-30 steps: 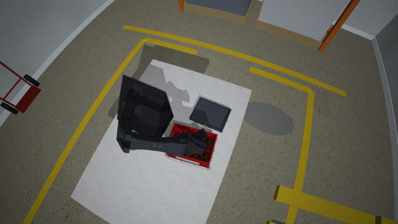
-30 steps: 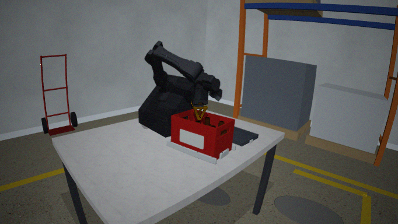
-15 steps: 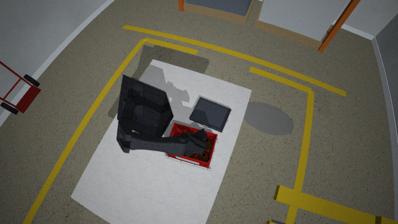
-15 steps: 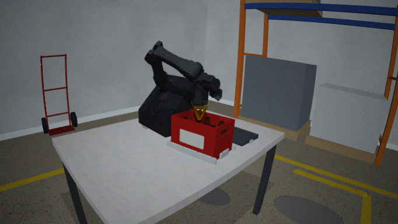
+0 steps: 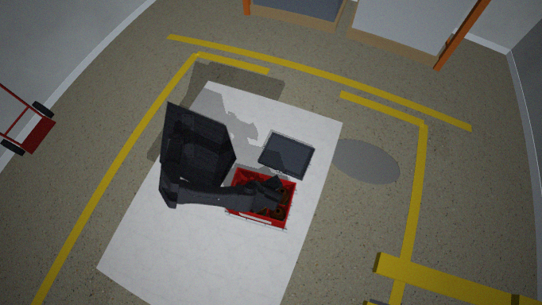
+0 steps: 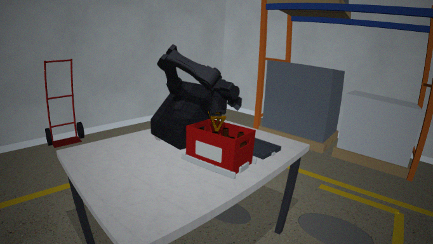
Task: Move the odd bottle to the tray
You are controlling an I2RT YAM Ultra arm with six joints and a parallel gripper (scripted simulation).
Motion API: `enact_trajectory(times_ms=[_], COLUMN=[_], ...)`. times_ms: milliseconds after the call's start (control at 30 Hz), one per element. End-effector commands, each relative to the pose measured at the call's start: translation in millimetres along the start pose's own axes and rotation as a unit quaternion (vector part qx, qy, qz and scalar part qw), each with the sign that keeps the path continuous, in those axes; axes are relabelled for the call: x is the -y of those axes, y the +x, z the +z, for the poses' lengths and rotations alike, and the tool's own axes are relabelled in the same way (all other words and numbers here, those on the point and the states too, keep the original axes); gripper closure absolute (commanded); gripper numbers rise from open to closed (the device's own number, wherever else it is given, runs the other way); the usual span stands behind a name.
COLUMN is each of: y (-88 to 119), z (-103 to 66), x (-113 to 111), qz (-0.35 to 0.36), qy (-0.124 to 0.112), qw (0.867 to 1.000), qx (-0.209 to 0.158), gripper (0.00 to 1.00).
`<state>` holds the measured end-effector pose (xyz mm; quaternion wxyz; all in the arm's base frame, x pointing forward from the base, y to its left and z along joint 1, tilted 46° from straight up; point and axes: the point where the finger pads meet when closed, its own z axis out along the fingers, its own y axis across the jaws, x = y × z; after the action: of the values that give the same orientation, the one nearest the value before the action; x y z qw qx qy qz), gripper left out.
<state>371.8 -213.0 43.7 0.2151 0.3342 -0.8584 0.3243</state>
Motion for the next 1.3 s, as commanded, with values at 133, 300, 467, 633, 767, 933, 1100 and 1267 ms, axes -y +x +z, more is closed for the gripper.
enact_trajectory(times_ms=[133,300,467,633,767,933,1100,1267], y=[-9.2,-6.3,-8.8,-5.8,-10.7,-6.3,-7.3,-7.9], z=[6.2,14.6,11.8,22.3,22.6,29.5,25.7,33.1], x=[-6.7,-7.8,-2.4,-3.0,-5.1,-2.0,-4.0,-4.9], qz=[-0.012,-0.01,-0.007,-0.004,-0.011,-0.004,-0.008,-0.009], qy=[-0.001,-0.005,0.003,-0.002,0.001,0.0,0.004,0.0], qw=[1.0,1.0,1.0,1.0,1.0,1.0,1.0,1.0], qx=[0.004,0.002,0.007,0.004,0.007,0.005,0.008,0.006], gripper=[0.39,0.39,0.39,0.39,0.39,0.39,0.39,0.39])
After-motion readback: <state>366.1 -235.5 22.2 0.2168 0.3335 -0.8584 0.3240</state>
